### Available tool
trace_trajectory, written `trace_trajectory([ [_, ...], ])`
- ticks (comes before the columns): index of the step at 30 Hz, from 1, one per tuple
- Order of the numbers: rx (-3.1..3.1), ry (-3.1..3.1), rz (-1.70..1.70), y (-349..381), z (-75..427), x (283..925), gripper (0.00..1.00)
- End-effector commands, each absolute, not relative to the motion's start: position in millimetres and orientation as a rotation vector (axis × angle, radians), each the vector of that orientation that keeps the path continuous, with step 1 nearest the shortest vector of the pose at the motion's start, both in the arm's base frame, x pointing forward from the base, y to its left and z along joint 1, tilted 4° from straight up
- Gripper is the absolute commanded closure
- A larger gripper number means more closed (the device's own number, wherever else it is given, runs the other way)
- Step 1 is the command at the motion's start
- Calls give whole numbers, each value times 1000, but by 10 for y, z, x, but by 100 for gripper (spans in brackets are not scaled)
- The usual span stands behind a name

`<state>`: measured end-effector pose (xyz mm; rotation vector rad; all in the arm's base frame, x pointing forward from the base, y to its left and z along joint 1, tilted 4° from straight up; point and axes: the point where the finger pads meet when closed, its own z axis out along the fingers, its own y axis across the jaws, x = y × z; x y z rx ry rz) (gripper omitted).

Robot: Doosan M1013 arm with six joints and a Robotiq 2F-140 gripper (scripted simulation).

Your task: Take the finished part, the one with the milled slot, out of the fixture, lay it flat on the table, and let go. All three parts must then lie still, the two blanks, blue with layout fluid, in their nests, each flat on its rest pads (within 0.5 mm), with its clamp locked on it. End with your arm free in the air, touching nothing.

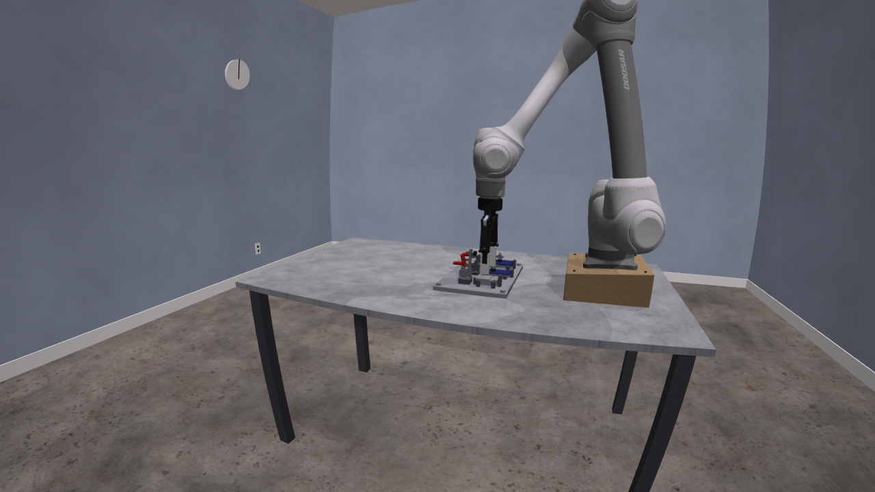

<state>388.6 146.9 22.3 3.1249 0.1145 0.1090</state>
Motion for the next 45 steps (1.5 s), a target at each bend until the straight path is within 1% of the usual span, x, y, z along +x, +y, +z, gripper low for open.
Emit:
trace_trajectory([
  [1, 3120, 114, 110, 1444, 180, 3889, 42],
  [26, 3121, 115, 109, 1443, -118, 3909, 42],
  [45, 3121, 115, 109, 1442, -146, 3910, 42],
])
